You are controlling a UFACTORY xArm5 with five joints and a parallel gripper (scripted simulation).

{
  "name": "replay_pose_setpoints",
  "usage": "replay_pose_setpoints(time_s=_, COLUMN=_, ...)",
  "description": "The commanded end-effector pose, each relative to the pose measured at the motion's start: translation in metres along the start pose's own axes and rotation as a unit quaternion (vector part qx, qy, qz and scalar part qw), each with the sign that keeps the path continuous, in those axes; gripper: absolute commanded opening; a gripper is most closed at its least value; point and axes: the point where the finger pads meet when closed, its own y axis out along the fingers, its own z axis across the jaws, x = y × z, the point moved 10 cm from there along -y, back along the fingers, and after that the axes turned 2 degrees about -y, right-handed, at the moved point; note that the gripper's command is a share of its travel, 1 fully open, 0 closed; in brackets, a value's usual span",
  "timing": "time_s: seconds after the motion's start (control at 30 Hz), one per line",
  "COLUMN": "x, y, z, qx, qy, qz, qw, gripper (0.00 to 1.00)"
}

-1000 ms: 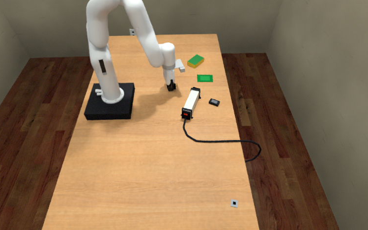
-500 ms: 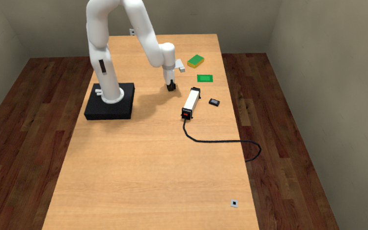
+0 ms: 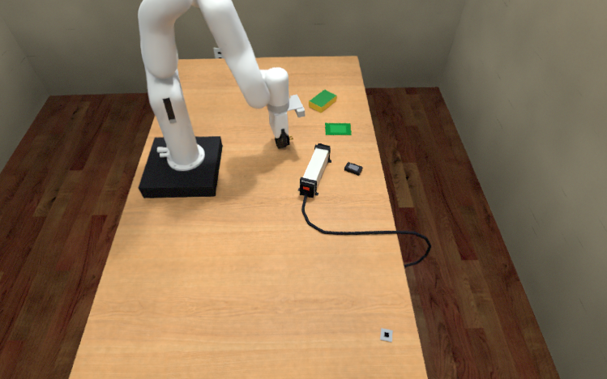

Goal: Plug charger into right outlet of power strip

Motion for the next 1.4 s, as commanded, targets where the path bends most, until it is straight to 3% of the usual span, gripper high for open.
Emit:
replay_pose_setpoints(time_s=0.0, x=-0.001, y=-0.007, z=0.000, qx=0.000, qy=0.000, qz=0.002, qw=1.000, gripper=0.00)
replay_pose_setpoints(time_s=0.6, x=-0.001, y=-0.031, z=0.000, qx=0.000, qy=0.000, qz=0.002, qw=1.000, gripper=0.00)
replay_pose_setpoints(time_s=1.1, x=-0.001, y=-0.034, z=0.001, qx=0.000, qy=0.003, qz=0.002, qw=1.000, gripper=0.00)
replay_pose_setpoints(time_s=1.2, x=0.006, y=-0.034, z=0.044, qx=0.001, qy=0.100, qz=0.002, qw=0.995, gripper=0.00)
replay_pose_setpoints(time_s=1.23, x=0.012, y=-0.034, z=0.069, qx=0.001, qy=0.151, qz=0.002, qw=0.989, gripper=0.00)
replay_pose_setpoints(time_s=1.37, x=0.032, y=-0.034, z=0.112, qx=0.001, qy=0.249, qz=0.002, qw=0.969, gripper=0.00)
